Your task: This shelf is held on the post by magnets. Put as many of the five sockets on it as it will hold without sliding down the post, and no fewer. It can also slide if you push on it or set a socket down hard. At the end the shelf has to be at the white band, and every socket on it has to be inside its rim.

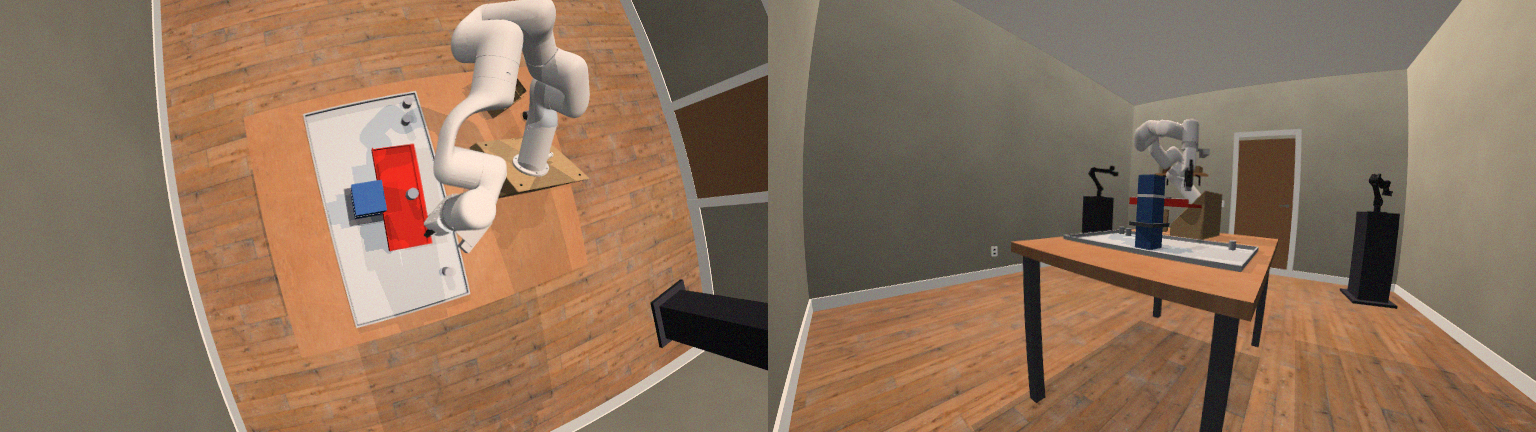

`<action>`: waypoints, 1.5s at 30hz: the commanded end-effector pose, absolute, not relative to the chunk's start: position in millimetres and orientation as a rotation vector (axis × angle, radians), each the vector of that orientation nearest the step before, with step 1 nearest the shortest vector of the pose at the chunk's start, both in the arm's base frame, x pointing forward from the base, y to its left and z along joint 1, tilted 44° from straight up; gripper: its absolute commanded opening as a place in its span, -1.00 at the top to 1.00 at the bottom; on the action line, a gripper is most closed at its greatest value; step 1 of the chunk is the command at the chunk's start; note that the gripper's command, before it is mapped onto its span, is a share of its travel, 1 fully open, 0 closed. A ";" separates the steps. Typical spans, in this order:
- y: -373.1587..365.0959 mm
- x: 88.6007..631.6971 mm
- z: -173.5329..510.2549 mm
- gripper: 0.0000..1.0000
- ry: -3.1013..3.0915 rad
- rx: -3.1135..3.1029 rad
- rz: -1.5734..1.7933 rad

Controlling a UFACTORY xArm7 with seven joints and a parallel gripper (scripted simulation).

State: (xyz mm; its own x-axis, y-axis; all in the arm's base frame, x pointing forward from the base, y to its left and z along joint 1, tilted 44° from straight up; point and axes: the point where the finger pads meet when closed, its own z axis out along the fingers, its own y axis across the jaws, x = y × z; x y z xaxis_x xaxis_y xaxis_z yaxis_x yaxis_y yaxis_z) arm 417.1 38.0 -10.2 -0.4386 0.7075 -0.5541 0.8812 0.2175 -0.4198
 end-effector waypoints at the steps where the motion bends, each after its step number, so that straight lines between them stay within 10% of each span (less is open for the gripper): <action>1: 29.7 451.4 -12.2 1.00 2.249 1.500 -1.047; 45: -0.7 443.2 -45.8 1.00 2.249 1.500 -1.047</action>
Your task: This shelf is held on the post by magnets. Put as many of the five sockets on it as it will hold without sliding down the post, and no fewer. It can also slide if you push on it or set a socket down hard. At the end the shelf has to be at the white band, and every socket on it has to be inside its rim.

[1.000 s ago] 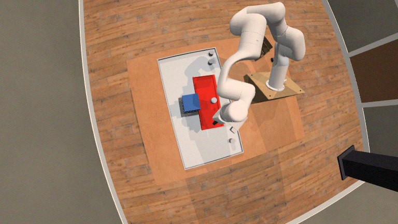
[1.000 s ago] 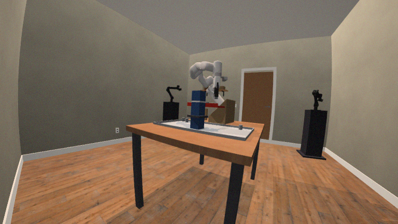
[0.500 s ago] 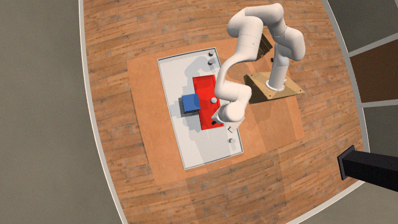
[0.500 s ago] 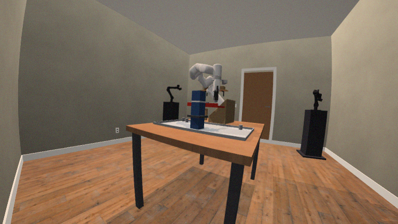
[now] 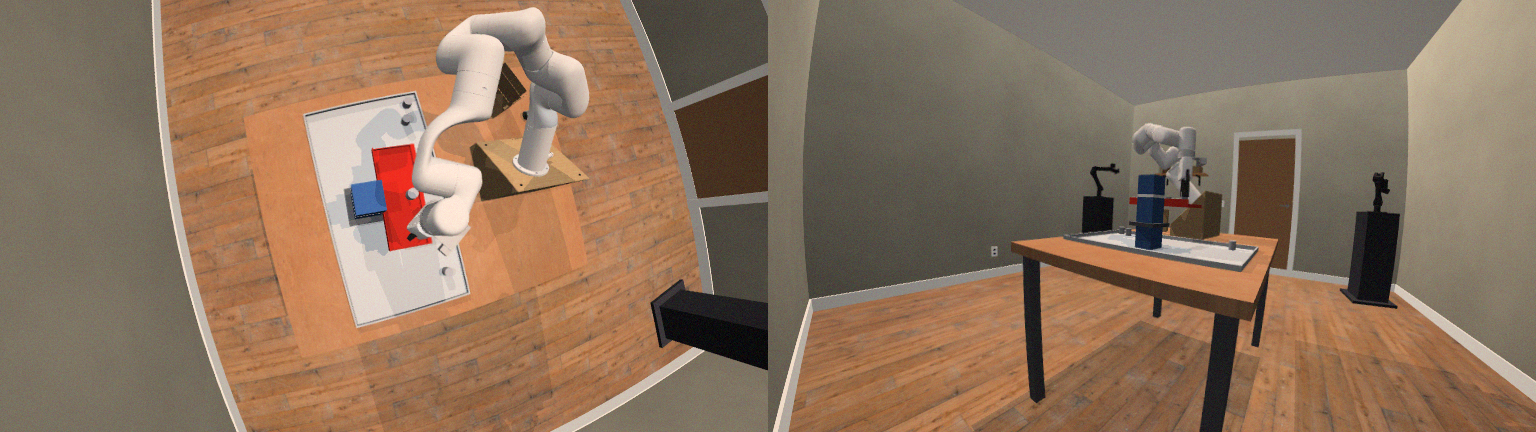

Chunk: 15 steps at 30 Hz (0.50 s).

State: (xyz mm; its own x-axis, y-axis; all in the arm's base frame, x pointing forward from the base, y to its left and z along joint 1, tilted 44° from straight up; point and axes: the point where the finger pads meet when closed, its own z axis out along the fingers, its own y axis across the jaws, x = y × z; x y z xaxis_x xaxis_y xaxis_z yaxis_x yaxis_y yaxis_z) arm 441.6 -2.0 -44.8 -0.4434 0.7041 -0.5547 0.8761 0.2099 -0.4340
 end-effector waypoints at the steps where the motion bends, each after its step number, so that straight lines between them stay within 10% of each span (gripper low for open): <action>1: -0.8 443.2 -45.9 1.00 2.249 1.500 -1.047; 15: -2.6 442.7 -47.9 1.00 2.249 1.500 -1.047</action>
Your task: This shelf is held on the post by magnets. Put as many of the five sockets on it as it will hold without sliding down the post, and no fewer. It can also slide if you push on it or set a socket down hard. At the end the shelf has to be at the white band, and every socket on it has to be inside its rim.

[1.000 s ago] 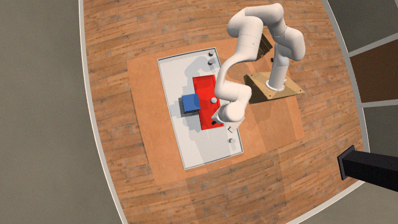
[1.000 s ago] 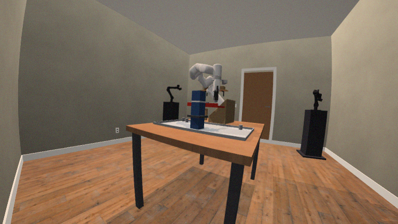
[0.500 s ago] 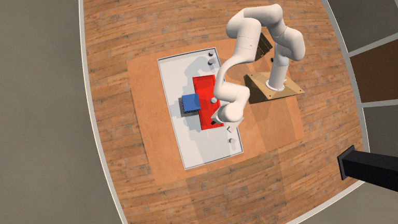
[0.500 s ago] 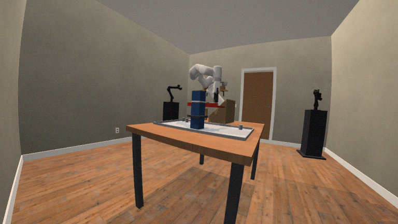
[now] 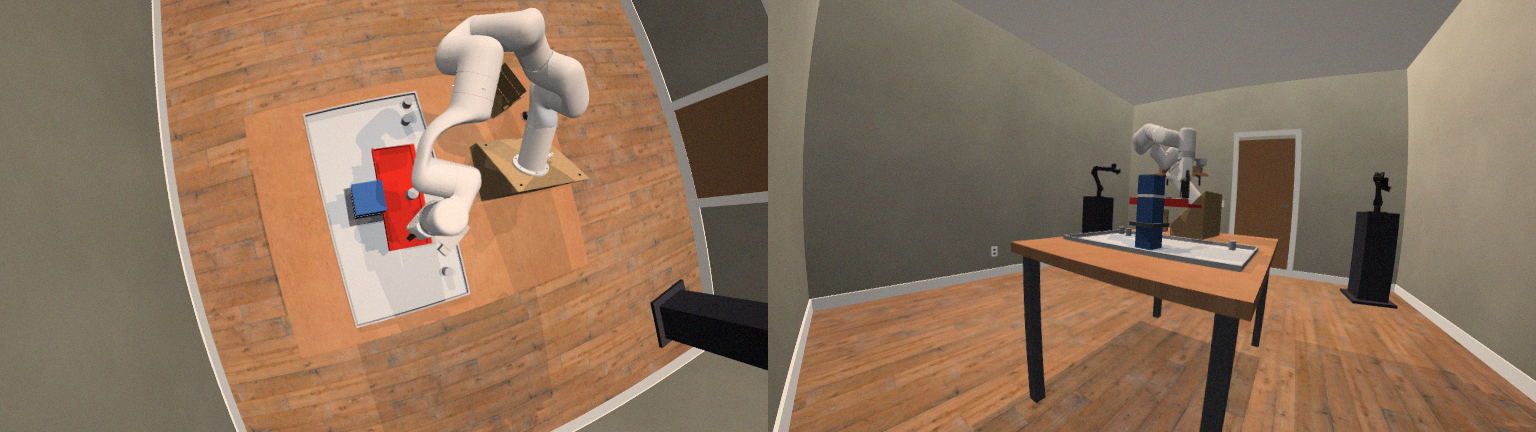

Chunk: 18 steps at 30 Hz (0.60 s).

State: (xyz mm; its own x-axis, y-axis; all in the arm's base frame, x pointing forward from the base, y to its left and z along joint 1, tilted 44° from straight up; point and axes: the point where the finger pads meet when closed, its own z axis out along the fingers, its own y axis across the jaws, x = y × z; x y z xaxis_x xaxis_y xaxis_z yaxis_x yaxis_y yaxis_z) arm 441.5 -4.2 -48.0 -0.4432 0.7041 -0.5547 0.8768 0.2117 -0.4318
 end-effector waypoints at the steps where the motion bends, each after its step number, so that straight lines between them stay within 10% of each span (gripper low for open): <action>1: -2.6 442.7 -47.9 1.00 2.249 1.500 -1.047; 18: -4.2 442.3 -49.6 1.00 2.249 1.500 -1.047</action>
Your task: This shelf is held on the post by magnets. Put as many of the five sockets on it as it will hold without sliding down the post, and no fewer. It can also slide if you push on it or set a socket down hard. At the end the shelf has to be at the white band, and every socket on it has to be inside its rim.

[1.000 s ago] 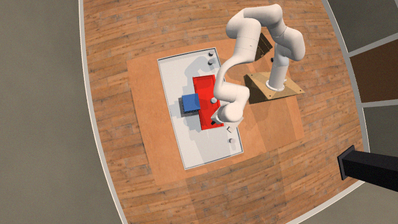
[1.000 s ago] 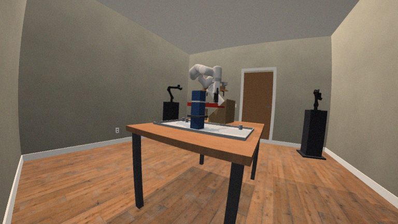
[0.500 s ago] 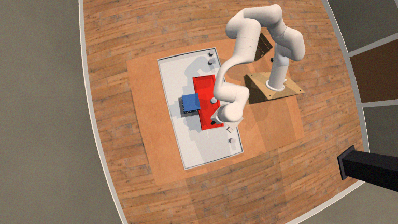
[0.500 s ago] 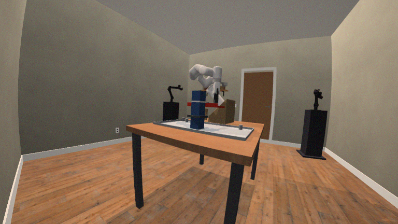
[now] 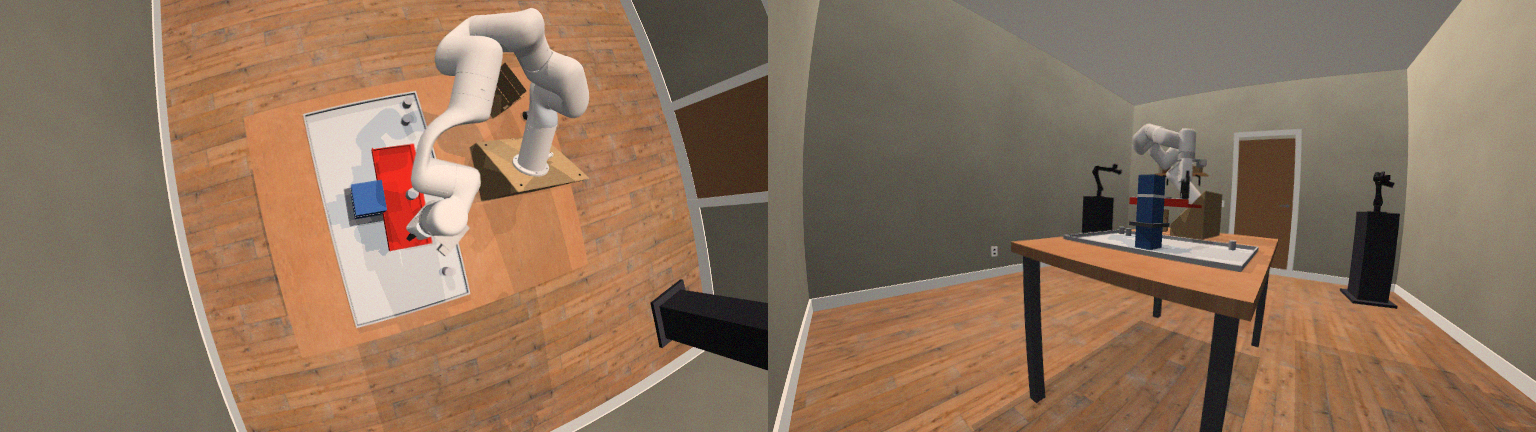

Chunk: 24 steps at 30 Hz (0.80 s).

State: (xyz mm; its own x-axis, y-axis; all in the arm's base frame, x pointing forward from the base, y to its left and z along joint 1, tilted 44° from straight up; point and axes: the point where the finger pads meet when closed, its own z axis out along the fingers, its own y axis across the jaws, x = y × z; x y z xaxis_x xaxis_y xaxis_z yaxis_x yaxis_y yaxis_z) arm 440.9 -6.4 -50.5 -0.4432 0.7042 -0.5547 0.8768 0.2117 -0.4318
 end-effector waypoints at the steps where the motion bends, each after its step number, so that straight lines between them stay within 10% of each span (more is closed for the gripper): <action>1: -4.4 442.3 -49.7 1.00 2.249 1.500 -1.047; 24: -7.6 441.4 -53.2 1.00 2.249 1.500 -1.047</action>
State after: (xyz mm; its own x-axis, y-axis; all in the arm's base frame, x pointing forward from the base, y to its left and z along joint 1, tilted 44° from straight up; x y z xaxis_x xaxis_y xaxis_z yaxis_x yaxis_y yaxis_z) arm 440.0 -9.7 -54.0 -0.4432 0.7042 -0.5547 0.8768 0.2117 -0.4318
